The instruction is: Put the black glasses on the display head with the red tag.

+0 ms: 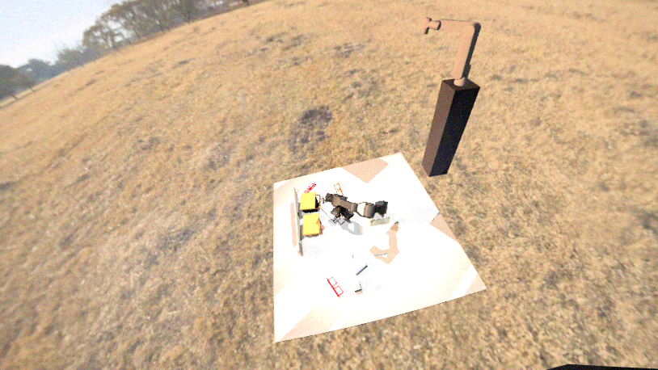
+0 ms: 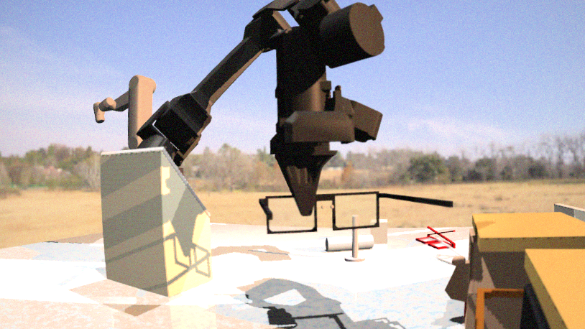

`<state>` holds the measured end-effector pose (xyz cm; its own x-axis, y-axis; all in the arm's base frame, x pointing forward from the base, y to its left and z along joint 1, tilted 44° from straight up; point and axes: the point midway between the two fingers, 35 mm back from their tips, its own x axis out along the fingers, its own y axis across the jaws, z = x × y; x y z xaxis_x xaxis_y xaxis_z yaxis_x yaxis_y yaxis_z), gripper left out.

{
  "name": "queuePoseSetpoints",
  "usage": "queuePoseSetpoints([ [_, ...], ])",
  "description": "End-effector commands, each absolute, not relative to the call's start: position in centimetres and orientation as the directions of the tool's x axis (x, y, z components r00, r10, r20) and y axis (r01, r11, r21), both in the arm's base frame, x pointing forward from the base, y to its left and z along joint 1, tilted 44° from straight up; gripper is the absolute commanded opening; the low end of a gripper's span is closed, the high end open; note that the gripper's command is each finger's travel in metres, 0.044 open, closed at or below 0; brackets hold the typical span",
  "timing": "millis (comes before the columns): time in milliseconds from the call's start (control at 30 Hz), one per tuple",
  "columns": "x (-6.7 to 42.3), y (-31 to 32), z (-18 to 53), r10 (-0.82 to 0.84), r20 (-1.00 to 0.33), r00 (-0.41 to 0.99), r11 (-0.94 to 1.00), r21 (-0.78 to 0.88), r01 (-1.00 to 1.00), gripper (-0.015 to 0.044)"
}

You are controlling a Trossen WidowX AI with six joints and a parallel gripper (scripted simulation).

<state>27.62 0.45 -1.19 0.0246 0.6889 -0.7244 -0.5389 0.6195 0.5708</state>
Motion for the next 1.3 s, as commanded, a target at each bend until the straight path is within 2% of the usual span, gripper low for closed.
queuePoseSetpoints([
  [0,27.6,-0.6,-1.5,0.707,-0.705,0.058,0.593,0.545,-0.593,0.0],
  [333,27.3,-3.3,-2.8,0.742,-0.648,0.171,0.52,0.395,-0.757,0.0],
  [667,26.7,-6.0,-3.9,0.753,-0.588,0.296,0.474,0.172,-0.863,0.0],
  [1267,24.7,-10.5,-5.8,0.702,-0.473,0.532,0.422,-0.326,-0.846,0.0],
])
